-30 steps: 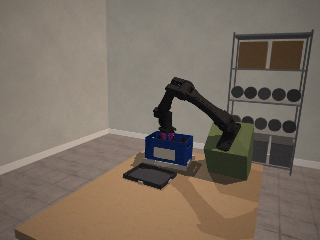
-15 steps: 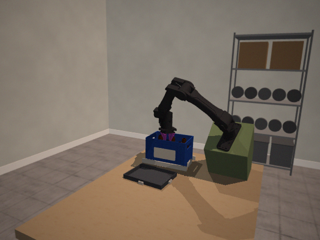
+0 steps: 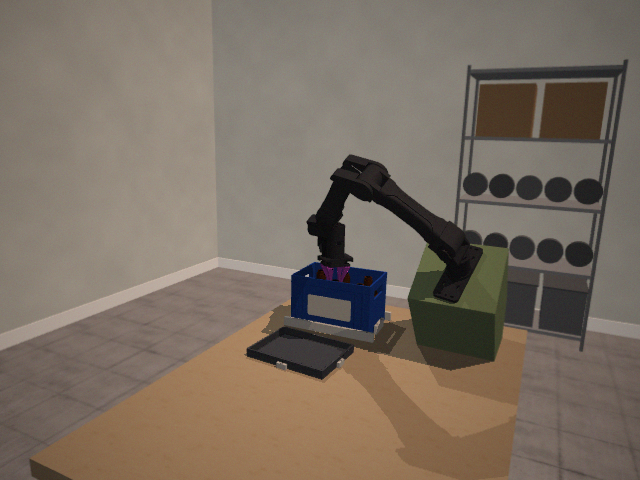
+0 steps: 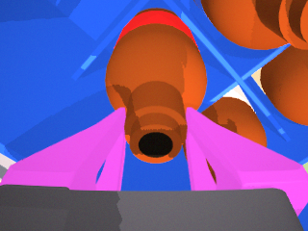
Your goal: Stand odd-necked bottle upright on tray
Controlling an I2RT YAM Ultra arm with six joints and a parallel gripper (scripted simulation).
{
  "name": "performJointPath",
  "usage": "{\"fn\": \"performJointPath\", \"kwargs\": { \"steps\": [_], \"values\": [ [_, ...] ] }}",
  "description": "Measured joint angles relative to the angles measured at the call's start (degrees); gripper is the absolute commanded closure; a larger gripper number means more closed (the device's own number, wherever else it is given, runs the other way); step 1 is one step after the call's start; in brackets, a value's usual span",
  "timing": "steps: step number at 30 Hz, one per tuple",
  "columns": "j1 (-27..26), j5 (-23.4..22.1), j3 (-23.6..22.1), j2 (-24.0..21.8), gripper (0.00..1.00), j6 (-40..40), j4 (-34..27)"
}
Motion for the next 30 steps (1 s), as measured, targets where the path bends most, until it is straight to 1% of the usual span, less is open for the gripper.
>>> {"fn": "performJointPath", "kwargs": {
  "steps": [21,22,30],
  "values": [
    [0.0,0.0,0.0,0.0,1.00,0.0,0.0],
    [0.0,0.0,0.0,0.0,0.39,0.0,0.0],
    [0.0,0.0,0.0,0.0,0.39,0.0,0.0]
  ]
}}
